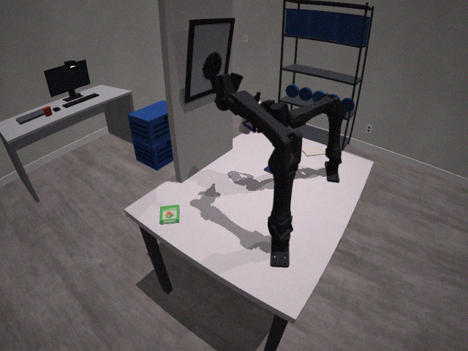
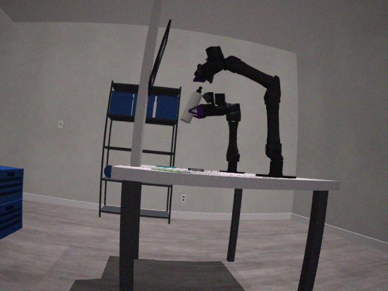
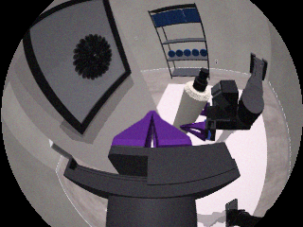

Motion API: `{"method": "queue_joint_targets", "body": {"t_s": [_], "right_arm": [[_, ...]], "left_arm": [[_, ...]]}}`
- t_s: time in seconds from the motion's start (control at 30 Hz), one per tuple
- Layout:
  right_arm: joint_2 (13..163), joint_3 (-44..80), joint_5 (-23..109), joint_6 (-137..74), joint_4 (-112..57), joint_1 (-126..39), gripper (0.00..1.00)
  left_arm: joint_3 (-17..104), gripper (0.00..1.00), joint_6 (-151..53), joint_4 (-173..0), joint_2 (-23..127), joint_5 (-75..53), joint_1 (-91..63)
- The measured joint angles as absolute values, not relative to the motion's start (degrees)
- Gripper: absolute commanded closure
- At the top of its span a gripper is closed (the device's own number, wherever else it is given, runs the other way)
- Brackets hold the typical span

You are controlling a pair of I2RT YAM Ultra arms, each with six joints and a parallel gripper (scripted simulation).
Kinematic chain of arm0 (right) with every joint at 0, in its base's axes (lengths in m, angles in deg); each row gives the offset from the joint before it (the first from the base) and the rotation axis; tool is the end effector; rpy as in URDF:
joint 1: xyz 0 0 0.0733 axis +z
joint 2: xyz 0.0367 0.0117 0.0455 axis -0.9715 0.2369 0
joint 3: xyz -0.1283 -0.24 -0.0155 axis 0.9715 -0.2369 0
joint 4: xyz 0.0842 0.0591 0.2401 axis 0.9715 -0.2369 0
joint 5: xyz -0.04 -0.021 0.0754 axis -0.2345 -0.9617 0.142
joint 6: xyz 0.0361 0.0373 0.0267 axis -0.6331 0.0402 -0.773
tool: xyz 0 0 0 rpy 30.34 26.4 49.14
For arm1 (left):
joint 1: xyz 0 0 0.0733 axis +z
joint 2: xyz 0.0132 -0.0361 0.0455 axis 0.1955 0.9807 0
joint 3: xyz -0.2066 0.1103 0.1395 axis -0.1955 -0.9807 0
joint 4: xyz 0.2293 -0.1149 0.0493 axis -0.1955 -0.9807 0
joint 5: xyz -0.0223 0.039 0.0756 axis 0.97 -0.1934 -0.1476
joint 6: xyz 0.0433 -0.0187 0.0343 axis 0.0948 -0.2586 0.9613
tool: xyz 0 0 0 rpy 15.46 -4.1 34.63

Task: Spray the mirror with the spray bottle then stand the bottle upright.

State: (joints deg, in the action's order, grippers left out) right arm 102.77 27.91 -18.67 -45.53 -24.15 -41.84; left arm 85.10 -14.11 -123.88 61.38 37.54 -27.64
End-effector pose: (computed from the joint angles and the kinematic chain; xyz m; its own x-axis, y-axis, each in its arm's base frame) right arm 0.3526 0.2002 0.3396 -0.1500 0.0551 -0.9872 0.4059 0.9139 -0.0106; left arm 0.2394 -0.2340 0.4959 0.3247 0.1815 -0.9282 0.9455 -0.0897 0.3132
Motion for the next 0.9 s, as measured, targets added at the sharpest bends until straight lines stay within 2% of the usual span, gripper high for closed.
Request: {"method": "queue_joint_targets", "body": {"t_s": [0.9], "right_arm": [[102.77,27.91,-18.67,-45.53,-24.15,-41.84,1.00]], "left_arm": [[60.42,1.00,-28.78,-106.16,46.58,15.75,-10.59]]}}
